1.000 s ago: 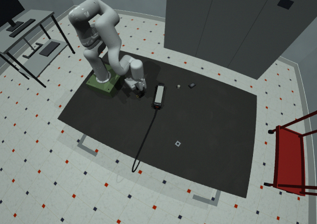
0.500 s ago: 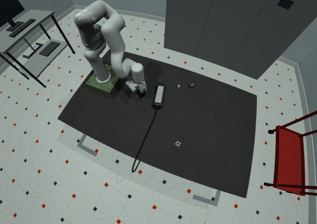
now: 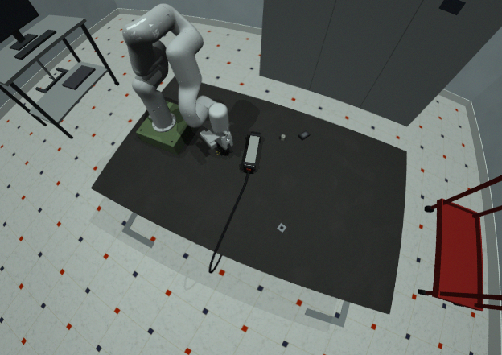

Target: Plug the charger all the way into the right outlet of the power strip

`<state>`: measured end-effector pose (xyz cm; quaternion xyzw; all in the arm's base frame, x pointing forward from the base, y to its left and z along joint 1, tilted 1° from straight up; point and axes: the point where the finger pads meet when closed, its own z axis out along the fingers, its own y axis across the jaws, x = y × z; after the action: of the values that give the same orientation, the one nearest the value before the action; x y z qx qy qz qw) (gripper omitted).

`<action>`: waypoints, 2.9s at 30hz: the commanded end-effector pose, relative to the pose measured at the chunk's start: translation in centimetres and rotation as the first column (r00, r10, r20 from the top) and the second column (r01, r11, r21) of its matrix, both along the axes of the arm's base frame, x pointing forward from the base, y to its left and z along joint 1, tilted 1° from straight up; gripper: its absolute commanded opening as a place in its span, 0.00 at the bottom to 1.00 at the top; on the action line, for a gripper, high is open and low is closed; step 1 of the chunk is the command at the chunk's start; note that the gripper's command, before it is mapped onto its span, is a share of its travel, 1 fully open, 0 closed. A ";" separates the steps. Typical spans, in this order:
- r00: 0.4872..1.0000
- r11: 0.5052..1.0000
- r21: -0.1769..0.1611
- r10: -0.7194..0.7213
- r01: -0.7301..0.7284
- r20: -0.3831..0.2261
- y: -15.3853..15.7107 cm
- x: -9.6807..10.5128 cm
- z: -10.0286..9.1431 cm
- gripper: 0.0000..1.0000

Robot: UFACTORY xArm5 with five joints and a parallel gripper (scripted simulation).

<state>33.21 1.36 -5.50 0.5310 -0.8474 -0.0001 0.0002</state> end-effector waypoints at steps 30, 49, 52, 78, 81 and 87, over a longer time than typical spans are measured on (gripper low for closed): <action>1.000 1.000 0.000 0.000 0.000 0.003 0.0 0.1 -0.2 0.00; 1.000 1.000 0.000 0.000 0.000 0.003 0.0 0.1 0.7 0.00; 1.000 1.000 0.000 0.000 0.000 0.003 0.0 0.1 1.2 0.00; 1.000 1.000 0.000 0.000 0.000 0.003 0.0 0.1 4.1 0.00; 1.000 1.000 0.000 0.000 0.000 0.003 0.0 0.1 4.2 0.00; 1.000 1.000 0.000 0.000 0.000 0.003 0.0 0.1 4.2 0.00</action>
<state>33.23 1.32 -1.38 0.5310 -0.8474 -0.0001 0.0001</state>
